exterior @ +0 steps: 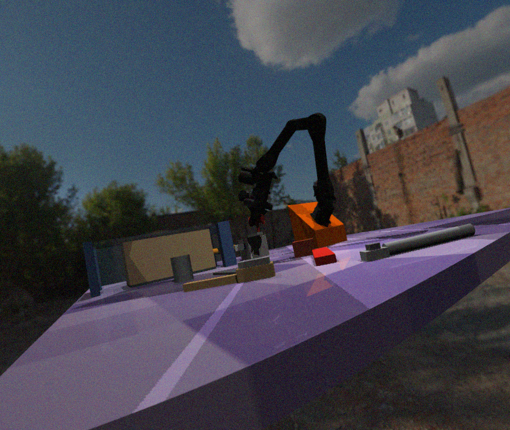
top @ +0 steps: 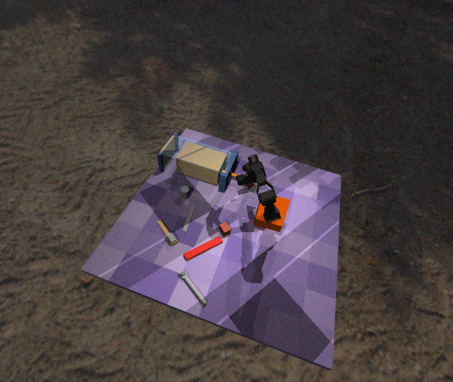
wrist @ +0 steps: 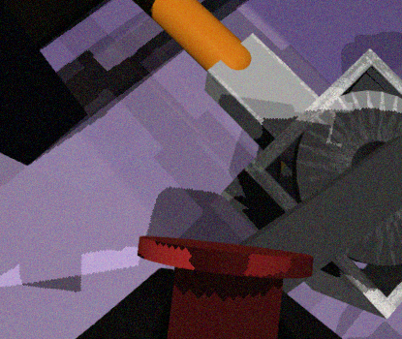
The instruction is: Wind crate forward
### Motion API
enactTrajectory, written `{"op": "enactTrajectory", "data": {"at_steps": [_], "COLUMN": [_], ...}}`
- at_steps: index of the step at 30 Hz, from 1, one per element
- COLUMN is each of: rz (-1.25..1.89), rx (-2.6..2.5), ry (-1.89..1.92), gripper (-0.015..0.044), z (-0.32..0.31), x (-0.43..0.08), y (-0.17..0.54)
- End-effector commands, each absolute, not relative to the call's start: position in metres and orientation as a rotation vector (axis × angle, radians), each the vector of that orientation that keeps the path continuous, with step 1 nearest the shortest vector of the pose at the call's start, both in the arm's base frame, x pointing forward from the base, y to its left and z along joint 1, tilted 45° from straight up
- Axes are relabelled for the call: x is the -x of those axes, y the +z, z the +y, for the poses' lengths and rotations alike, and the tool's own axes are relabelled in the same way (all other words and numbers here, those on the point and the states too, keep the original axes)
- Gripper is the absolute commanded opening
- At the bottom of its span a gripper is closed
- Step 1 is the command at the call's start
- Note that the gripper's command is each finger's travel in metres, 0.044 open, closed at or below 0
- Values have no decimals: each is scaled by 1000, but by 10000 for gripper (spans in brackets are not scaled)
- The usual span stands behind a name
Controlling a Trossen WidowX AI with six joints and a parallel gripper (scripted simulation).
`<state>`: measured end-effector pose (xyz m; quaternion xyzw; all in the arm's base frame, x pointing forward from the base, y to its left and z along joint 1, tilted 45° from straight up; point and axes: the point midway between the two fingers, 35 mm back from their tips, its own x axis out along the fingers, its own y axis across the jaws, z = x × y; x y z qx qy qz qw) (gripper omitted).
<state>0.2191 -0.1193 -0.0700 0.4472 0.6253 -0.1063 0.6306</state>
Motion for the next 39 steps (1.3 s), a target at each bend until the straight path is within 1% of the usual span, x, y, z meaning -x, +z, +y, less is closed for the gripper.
{"op": "enactTrajectory", "data": {"at_steps": [1, 39], "rz": [1457, 1460], "rx": [-1028, -1026], "ry": [-263, -267], "gripper": [0, 0], "z": [-119, -141], "x": [-204, -149], "y": [-71, -81]}}
